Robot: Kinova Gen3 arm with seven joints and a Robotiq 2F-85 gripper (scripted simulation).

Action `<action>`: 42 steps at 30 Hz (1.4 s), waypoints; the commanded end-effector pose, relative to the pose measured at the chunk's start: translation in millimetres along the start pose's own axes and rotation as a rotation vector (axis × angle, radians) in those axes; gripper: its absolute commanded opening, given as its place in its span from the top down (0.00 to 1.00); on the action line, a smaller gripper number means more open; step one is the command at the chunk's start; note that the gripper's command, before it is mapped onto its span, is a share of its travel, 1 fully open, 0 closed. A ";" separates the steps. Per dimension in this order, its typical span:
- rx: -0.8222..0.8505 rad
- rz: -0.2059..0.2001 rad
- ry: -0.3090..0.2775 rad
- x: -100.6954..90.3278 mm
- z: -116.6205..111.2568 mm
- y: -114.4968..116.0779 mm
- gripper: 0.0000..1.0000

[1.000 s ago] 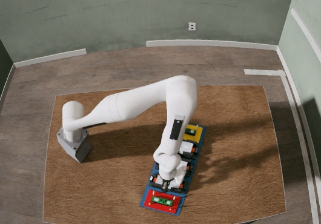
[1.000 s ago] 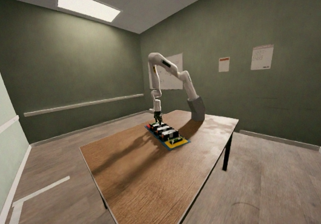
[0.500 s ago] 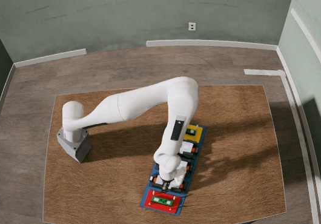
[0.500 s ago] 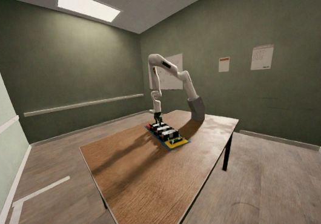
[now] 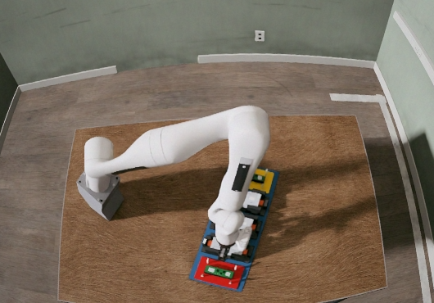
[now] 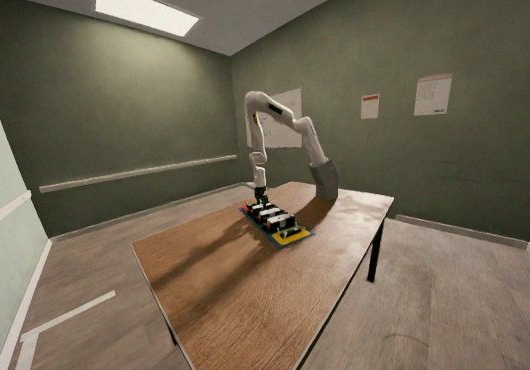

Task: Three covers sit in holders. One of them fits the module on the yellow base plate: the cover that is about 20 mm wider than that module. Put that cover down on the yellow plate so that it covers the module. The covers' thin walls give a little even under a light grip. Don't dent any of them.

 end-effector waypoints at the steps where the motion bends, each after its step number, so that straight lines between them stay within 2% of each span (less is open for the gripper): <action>1: 0.000 0.000 0.001 -0.3 -0.5 0.0 0.00; 11: 0.000 0.000 0.001 9.7 -0.5 0.0 0.00; 18: 0.000 0.000 0.001 9.7 -0.5 0.0 0.00; 19: 0.000 0.000 0.001 9.6 -0.5 0.0 0.30; 42: 0.000 0.000 0.001 9.6 -0.5 0.0 0.30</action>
Point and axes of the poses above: the point where the finger pads meet when closed, its own x axis out along the fingers, its own y axis across the jaws, z = x × y, the point moved 10 cm from there along -x, back along the fingers, and after that the axes turned 3 degrees about -x, right-handed, at the moved point
